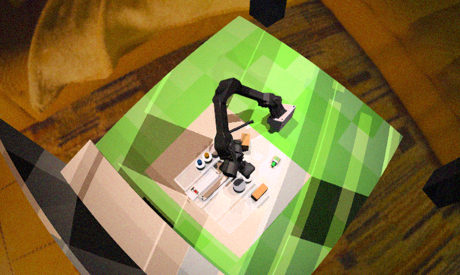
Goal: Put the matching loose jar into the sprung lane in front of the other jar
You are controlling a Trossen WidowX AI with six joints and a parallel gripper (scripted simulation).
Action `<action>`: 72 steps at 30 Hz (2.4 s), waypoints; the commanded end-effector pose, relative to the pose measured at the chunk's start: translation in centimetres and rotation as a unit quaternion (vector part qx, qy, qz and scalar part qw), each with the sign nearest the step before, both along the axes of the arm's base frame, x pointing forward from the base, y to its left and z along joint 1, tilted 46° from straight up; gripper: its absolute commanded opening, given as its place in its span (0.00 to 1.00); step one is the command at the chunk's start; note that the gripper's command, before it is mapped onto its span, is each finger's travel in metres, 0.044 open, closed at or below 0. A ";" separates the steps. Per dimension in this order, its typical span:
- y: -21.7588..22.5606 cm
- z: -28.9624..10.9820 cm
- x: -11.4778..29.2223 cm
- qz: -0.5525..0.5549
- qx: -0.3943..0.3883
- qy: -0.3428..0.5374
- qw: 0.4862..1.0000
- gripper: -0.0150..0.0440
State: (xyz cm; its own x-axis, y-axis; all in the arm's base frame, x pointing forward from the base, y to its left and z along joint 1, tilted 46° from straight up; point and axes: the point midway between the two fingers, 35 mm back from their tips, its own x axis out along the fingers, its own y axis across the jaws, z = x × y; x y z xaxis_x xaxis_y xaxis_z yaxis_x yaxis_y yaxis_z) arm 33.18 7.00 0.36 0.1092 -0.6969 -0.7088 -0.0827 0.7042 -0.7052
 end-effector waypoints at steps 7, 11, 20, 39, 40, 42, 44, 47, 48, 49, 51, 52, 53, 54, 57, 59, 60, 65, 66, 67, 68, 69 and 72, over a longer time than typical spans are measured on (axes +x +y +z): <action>0.0 0.3 0.5 0.004 -0.004 -0.012 1.000 0.25; 0.0 0.3 0.6 0.004 -0.004 -0.012 1.000 0.25; 0.0 0.3 0.7 0.004 -0.004 -0.012 1.000 0.25; -0.2 0.0 0.8 0.004 -0.004 -0.012 1.000 0.25; -0.2 0.0 0.8 0.004 -0.004 -0.012 1.000 0.25; -0.2 0.0 0.8 0.004 -0.004 -0.012 1.000 0.25; -0.3 0.0 0.8 0.004 -0.004 -0.012 1.000 0.25; -0.3 -0.1 0.8 0.004 -0.004 -0.012 1.000 0.25; -0.4 -0.1 0.8 0.004 -0.004 -0.012 1.000 0.25; -0.4 -0.1 0.8 0.004 -0.004 -0.012 1.000 0.25; -0.4 -0.2 0.9 0.004 -0.004 -0.012 1.000 0.25; -0.4 -0.2 0.9 0.004 -0.004 -0.012 1.000 0.25; -0.4 -0.2 0.9 0.004 -0.004 -0.012 1.000 0.25; -0.5 -0.2 0.9 0.004 -0.004 -0.012 1.000 0.25; -0.5 -0.3 0.9 0.004 -0.004 -0.012 1.000 0.25; -0.6 -0.3 0.9 0.004 -0.004 -0.012 1.000 0.25; -0.6 -0.4 0.9 0.004 -0.004 -0.012 1.000 0.25; -0.7 -0.4 0.9 0.004 -0.004 -0.012 1.000 0.25; -0.7 -0.5 0.9 0.004 -0.004 -0.012 1.000 0.25; -0.7 -0.5 0.9 0.004 -0.004 -0.012 1.000 0.25; -0.7 -0.5 0.9 0.004 -0.004 -0.012 1.000 0.25; -0.8 -0.5 0.9 0.004 -0.004 -0.012 1.000 0.25; -0.8 -0.6 0.9 0.004 -0.004 -0.012 1.000 0.25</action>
